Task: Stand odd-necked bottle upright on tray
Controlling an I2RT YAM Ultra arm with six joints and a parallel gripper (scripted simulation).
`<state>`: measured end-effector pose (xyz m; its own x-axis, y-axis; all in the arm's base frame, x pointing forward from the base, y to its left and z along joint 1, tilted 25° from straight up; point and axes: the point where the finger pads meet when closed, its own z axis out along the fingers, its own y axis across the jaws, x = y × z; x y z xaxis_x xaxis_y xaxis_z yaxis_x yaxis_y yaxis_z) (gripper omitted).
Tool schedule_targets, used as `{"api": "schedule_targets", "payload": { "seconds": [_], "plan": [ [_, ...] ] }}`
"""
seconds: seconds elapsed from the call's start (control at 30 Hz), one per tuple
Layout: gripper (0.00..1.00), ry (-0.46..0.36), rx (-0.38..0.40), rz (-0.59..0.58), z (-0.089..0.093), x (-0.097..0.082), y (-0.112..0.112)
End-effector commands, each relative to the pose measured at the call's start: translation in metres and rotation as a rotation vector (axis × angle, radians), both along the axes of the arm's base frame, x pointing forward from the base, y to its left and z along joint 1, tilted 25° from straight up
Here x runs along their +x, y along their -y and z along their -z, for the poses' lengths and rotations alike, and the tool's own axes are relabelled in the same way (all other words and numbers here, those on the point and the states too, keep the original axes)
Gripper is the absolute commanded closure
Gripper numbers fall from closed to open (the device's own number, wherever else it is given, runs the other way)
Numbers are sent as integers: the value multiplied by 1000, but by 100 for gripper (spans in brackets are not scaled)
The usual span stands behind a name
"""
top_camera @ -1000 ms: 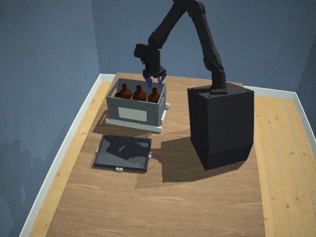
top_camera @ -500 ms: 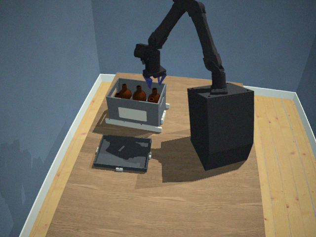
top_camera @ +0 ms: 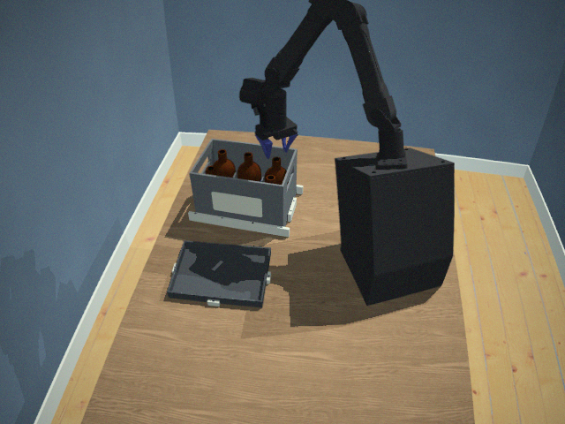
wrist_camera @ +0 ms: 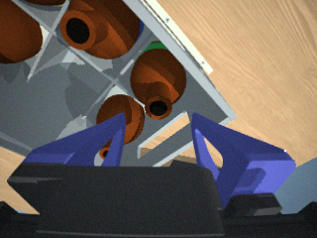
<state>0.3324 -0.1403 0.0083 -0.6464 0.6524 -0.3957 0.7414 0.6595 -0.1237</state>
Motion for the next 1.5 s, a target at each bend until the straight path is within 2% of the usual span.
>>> {"api": "schedule_targets", "payload": {
  "seconds": [0.0,0.7,1.0,1.1,1.3,1.47],
  "plan": [
    [39,32,-11,-7,-11,5,1],
    [39,36,-12,-7,-10,5,1],
    [39,-8,-1,-4,7,-2,2],
    [39,12,-5,-6,3,3,3],
    [39,-6,0,-6,13,-1,4],
    [39,1,-2,-2,15,2,7]
  ]
}}
